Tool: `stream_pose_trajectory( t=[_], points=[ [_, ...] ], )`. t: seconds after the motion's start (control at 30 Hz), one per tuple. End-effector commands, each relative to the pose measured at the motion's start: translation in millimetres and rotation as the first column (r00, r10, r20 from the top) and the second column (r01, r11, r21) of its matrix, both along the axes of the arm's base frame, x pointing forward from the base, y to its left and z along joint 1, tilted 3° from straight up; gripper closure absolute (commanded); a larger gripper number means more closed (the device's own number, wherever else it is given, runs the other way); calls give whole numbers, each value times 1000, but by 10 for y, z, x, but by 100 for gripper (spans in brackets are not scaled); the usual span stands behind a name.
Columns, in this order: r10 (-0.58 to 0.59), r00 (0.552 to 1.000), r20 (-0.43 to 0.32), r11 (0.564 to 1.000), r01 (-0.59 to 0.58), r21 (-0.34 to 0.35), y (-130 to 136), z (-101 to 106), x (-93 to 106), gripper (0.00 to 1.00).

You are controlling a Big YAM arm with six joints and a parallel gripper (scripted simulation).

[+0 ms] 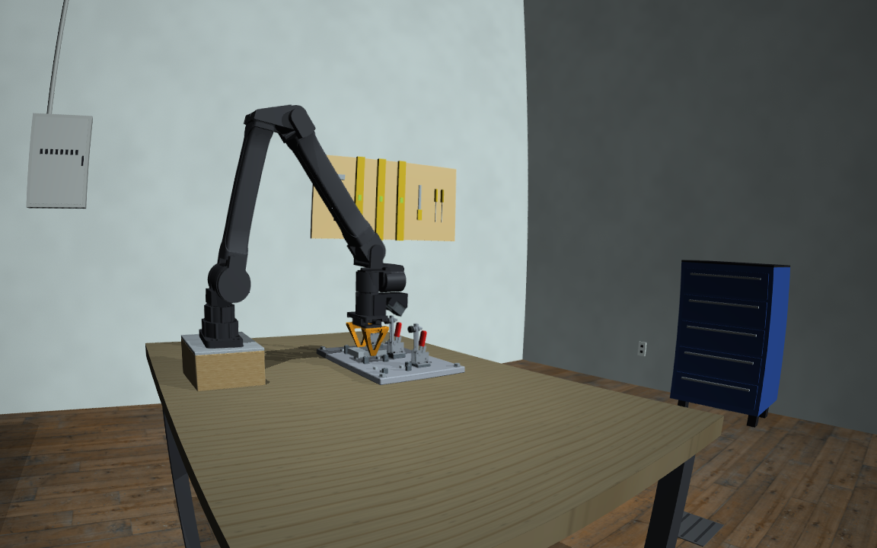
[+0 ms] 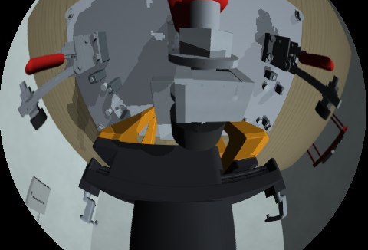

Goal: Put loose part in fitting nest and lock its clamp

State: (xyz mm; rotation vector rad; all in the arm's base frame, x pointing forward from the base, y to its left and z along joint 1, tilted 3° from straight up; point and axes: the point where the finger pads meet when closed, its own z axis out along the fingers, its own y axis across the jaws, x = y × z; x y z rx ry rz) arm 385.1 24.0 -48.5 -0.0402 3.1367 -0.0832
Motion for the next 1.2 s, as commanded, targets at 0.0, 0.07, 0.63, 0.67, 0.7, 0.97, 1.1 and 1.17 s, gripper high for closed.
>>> stream_pose_trajectory(
  t=[0.0, 0.07, 0.63, 0.67, 0.7, 0.97, 1.1, 1.17],
  points=[
    [7, 1000, 19, 1000, -7, -1, -40, 42, 76, 100],
    [6, 1000, 21, 1000, -6, -1, -44, 46, 82, 100],
    [6, 1000, 25, 1000, -6, -1, -48, 48, 78, 100],
    [6, 1000, 27, 1000, -6, -1, -49, 53, 86, 100],
    [6, 1000, 28, 1000, -6, 0, -49, 57, 94, 100],
    [6, 1000, 28, 1000, -6, 0, -50, 55, 90, 100],
    [6, 1000, 28, 1000, -6, 0, -50, 55, 90, 100],
    [6, 1000, 28, 1000, -6, 0, -50, 55, 90, 100]
  ],
)
